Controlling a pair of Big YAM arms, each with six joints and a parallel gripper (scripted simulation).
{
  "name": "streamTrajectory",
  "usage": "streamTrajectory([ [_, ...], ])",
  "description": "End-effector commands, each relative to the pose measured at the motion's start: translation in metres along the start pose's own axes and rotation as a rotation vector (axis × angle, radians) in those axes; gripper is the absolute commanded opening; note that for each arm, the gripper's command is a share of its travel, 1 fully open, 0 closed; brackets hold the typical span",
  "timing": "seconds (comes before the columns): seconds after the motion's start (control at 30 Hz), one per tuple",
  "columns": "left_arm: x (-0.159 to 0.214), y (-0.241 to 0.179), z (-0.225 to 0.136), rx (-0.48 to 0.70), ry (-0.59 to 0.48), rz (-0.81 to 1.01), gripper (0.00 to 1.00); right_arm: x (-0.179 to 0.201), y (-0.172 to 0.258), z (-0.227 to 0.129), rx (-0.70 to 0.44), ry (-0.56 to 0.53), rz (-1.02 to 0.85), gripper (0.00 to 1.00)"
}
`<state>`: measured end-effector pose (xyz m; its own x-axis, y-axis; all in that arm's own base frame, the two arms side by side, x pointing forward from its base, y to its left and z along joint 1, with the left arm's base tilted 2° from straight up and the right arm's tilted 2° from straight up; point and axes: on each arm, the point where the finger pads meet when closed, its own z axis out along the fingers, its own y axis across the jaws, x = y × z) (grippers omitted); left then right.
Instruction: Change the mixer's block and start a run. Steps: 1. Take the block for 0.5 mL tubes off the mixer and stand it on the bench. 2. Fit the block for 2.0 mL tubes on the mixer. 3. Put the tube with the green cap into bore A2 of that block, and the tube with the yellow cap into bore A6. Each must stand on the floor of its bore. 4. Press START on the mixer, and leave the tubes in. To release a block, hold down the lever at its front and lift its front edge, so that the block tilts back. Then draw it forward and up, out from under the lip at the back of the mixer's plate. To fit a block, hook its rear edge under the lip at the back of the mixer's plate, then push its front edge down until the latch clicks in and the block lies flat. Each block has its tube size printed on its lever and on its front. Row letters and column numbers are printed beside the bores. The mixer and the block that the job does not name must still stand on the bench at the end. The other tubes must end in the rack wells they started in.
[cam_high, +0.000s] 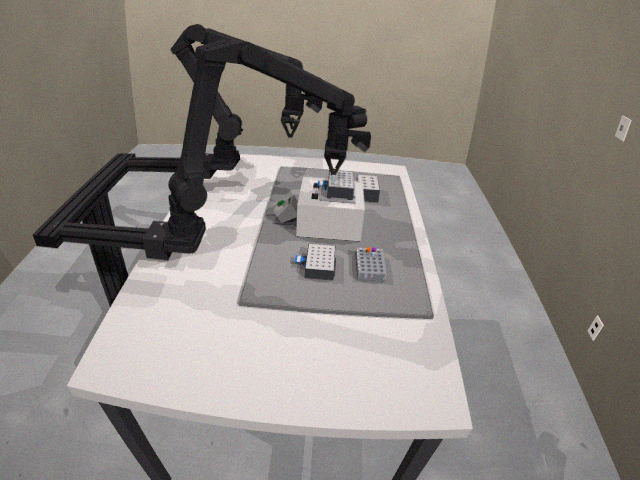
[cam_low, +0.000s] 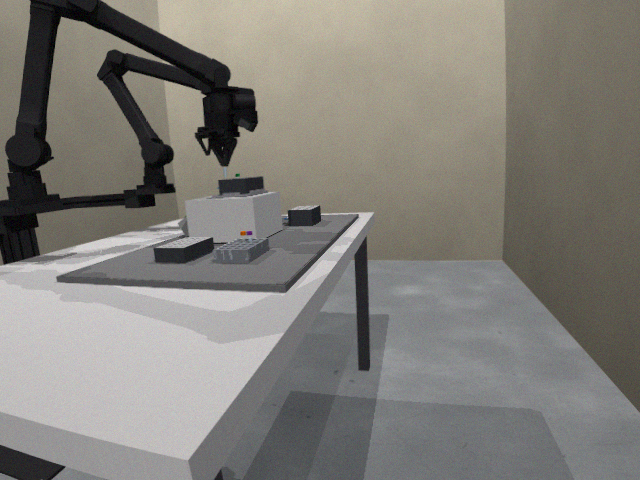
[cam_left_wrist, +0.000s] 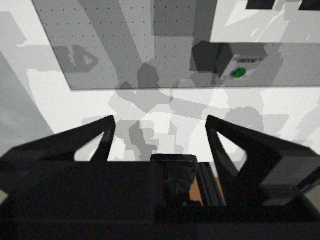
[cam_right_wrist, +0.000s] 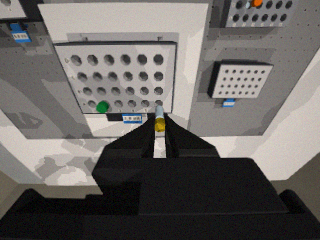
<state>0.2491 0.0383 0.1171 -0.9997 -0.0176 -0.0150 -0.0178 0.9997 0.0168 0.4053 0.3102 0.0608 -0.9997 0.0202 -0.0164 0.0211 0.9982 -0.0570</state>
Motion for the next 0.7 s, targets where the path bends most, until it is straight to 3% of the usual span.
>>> streamTrajectory([
  [0.0, -0.022, 0.003, -0.025, -0.009, -0.069, -0.008, 1.0, -0.008, 0.01, -0.002, -0.002, 0.0, -0.018, 0.09],
  [0.47, -0.027, 0.004, -0.03, -0.011, -0.081, -0.009, 1.0, -0.024, 0.012, -0.029, -0.057, -0.068, 0.001, 0.09],
  [0.67, -0.028, 0.004, -0.031, -0.012, -0.085, -0.009, 1.0, -0.018, 0.006, -0.024, -0.048, -0.056, 0.003, 0.09],
])
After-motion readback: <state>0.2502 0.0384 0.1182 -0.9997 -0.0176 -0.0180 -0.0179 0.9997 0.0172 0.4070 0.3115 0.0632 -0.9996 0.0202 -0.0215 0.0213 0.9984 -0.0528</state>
